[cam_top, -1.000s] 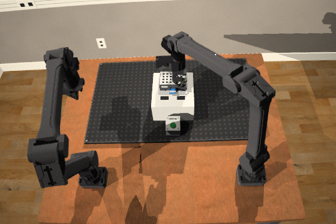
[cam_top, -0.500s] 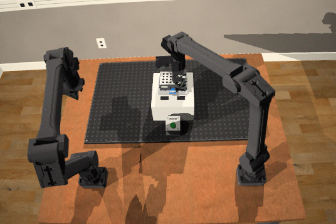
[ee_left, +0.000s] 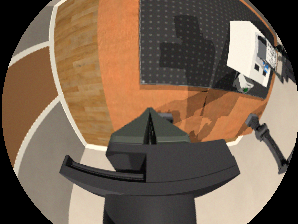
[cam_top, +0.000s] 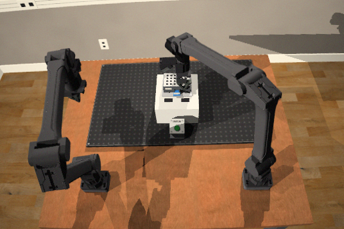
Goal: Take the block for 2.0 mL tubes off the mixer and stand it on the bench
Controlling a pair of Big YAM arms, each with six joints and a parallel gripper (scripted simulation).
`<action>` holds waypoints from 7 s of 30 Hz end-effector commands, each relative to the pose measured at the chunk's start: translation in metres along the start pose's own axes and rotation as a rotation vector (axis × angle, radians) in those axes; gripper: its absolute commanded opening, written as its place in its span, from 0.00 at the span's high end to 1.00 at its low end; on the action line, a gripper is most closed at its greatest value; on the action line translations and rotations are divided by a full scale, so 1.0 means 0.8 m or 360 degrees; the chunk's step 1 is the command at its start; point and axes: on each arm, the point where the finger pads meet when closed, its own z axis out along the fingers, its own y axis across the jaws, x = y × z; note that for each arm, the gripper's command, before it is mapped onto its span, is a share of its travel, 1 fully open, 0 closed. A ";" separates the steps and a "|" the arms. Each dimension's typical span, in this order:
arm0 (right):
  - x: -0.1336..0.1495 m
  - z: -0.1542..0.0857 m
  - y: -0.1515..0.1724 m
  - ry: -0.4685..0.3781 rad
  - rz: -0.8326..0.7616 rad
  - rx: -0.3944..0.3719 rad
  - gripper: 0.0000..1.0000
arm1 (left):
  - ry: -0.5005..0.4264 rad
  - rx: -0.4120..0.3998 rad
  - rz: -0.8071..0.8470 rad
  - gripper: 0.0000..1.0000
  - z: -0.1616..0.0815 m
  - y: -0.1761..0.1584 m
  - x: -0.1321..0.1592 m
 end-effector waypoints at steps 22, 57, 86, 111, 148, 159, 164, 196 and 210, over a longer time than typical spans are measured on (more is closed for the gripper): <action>0.000 -0.005 -0.010 -0.0020 0.0033 0.0030 0.00 | -0.0015 0.0002 -0.0024 1.00 -0.007 0.005 0.001; 0.000 -0.006 -0.009 -0.0021 0.0033 0.0032 0.00 | -0.0024 0.0002 -0.0026 1.00 -0.007 0.005 -0.001; 0.000 -0.008 -0.009 -0.0021 0.0033 0.0034 0.00 | -0.0031 0.0002 -0.0028 1.00 -0.008 0.005 -0.001; 0.000 -0.008 -0.009 -0.0022 0.0033 0.0035 1.00 | -0.0038 0.0001 -0.0030 1.00 -0.009 0.005 -0.002; 0.000 -0.008 -0.009 -0.0022 0.0033 0.0035 1.00 | -0.0048 0.0001 -0.0032 1.00 -0.010 0.005 -0.003; 0.000 -0.008 -0.009 -0.0022 0.0033 0.0035 1.00 | -0.0272 -0.0004 -0.0030 1.00 -0.008 -0.040 0.003; 0.000 -0.008 -0.009 -0.0022 0.0033 0.0035 1.00 | -0.0433 -0.0003 -0.0049 1.00 -0.005 -0.068 0.000; 0.000 -0.008 -0.009 -0.0022 0.0033 0.0035 1.00 | -0.1088 0.0049 -0.0040 1.00 -0.001 -0.262 0.016; 0.000 -0.008 -0.009 -0.0022 0.0033 0.0035 1.00 | -0.1365 0.0115 -0.0020 1.00 -0.020 -0.347 0.024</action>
